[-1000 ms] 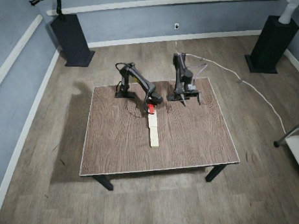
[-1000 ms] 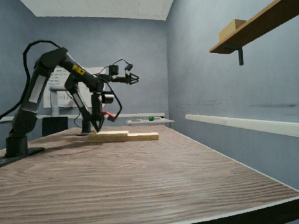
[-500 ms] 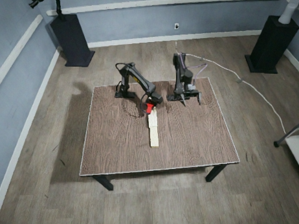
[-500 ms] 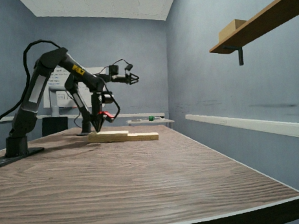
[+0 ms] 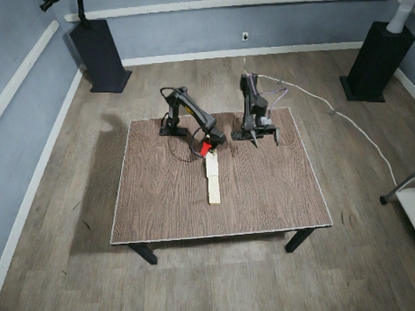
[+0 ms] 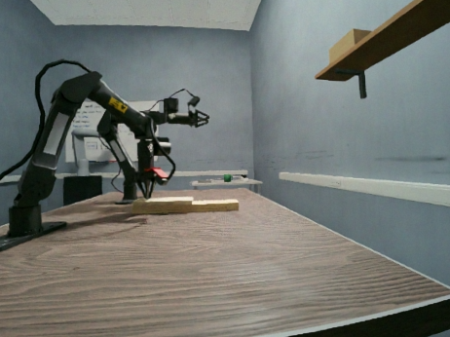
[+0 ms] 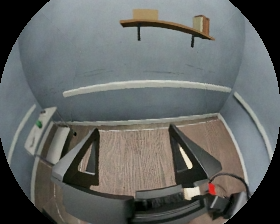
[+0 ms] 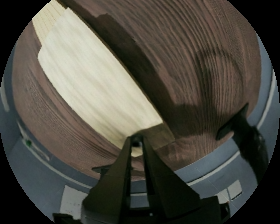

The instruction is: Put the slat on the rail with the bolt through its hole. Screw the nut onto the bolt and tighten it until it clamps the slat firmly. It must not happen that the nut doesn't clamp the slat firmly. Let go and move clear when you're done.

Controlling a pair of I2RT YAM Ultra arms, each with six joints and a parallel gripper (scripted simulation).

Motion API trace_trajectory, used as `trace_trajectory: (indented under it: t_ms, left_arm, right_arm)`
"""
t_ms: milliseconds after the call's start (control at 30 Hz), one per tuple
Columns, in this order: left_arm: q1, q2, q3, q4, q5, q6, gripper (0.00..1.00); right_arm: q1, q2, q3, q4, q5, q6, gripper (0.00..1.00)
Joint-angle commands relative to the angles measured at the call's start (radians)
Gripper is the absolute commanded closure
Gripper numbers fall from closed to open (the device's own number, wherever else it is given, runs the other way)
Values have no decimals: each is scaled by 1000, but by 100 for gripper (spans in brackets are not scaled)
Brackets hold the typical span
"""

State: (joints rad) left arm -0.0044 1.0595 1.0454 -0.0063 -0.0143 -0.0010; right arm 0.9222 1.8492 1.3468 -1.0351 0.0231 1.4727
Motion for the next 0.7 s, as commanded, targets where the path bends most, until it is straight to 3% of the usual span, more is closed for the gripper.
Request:
trace_trajectory:
  t_ms: [0, 667]
  left_arm:
    - [4, -15, 7, 11, 14, 1, 0]
    - [4, -15, 7, 11, 14, 1, 0]
  right_arm:
    - [11, 7, -34, 15, -31, 97, 88]
    - [11, 6, -35, 17, -31, 437, 88]
